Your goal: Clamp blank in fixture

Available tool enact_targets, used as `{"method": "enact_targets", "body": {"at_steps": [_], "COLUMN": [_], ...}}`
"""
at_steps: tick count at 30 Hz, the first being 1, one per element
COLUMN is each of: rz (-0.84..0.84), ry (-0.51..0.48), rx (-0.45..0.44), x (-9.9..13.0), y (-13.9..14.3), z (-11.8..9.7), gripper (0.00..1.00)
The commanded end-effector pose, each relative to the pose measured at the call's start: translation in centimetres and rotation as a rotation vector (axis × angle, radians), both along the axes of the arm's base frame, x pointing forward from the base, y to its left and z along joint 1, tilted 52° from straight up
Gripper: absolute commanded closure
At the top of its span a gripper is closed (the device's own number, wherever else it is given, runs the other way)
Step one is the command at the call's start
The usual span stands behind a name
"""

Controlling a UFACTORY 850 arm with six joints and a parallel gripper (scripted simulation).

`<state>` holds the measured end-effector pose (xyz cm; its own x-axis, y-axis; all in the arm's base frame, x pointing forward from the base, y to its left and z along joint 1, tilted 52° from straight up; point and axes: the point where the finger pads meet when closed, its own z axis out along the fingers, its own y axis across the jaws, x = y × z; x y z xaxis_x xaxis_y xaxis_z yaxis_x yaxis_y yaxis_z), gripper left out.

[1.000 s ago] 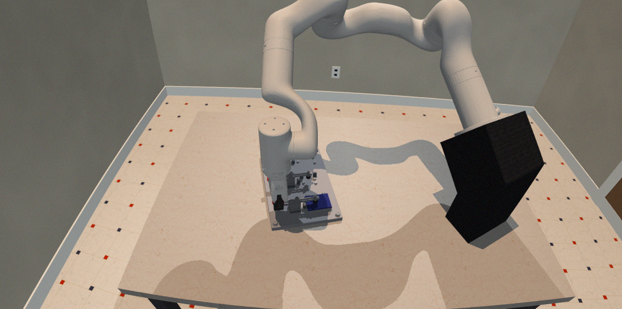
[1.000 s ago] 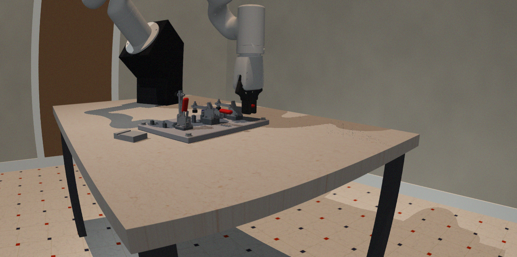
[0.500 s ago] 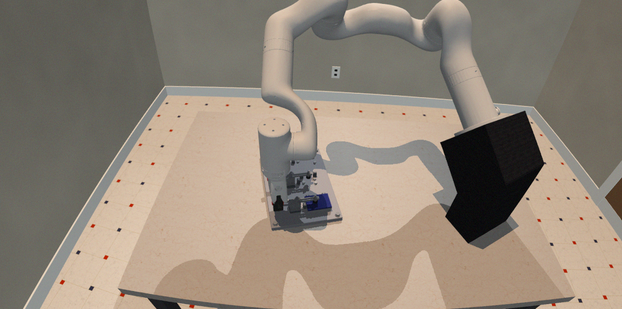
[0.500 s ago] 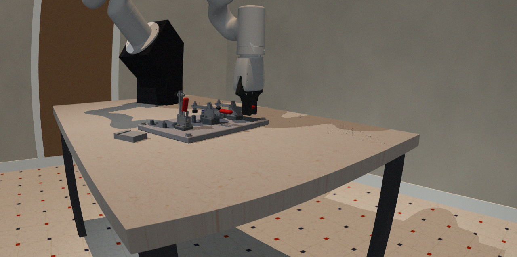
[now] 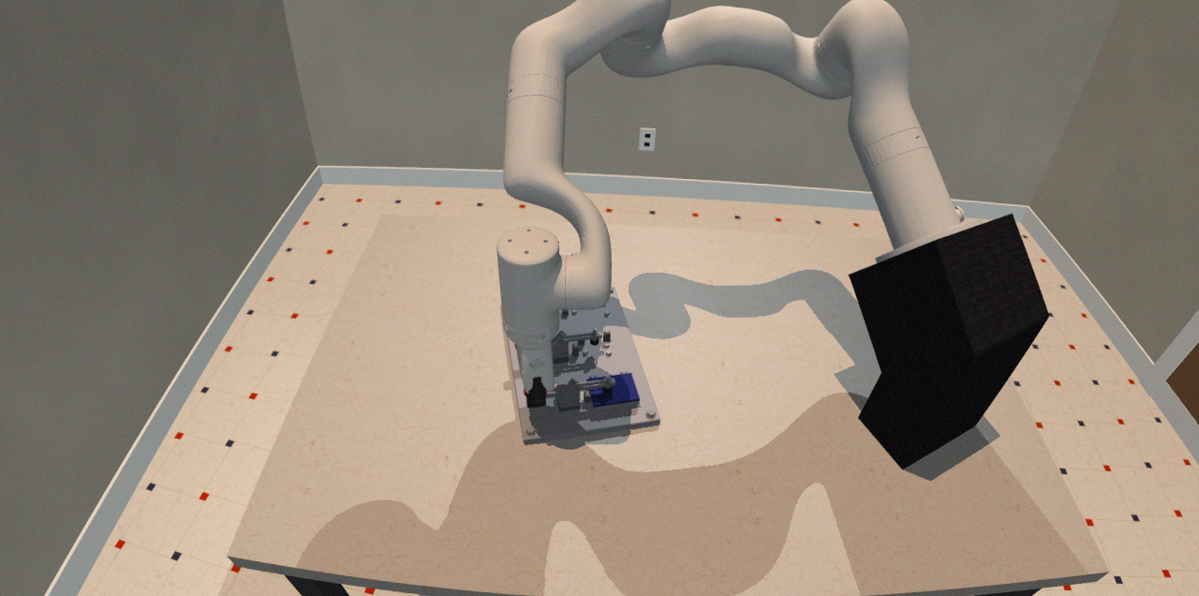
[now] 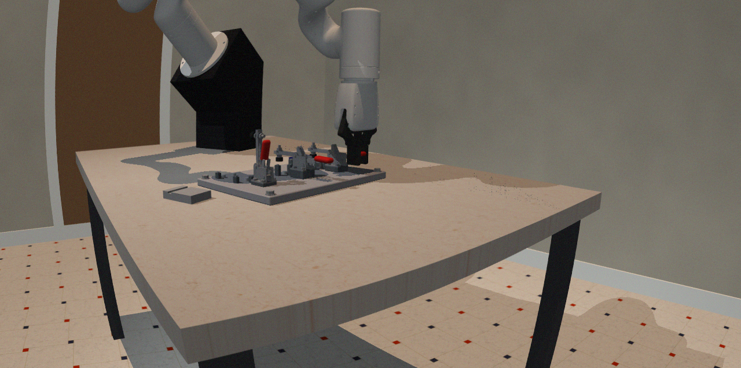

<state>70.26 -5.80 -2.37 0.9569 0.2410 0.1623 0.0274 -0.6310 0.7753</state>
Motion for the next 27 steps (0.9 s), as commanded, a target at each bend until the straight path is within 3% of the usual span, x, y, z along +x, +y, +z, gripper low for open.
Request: {"method": "enact_targets", "body": {"at_steps": [1, 26, 27], "rz": [0.000, 0.000, 0.000], "ry": [0.000, 0.000, 0.000], "rx": [0.000, 0.000, 0.000], "x": [-0.01, 0.28, 0.28], "y": [0.01, -0.27, -0.27], "z": [-0.01, -0.25, -0.25], "gripper": [1.00, 1.00, 0.53]}}
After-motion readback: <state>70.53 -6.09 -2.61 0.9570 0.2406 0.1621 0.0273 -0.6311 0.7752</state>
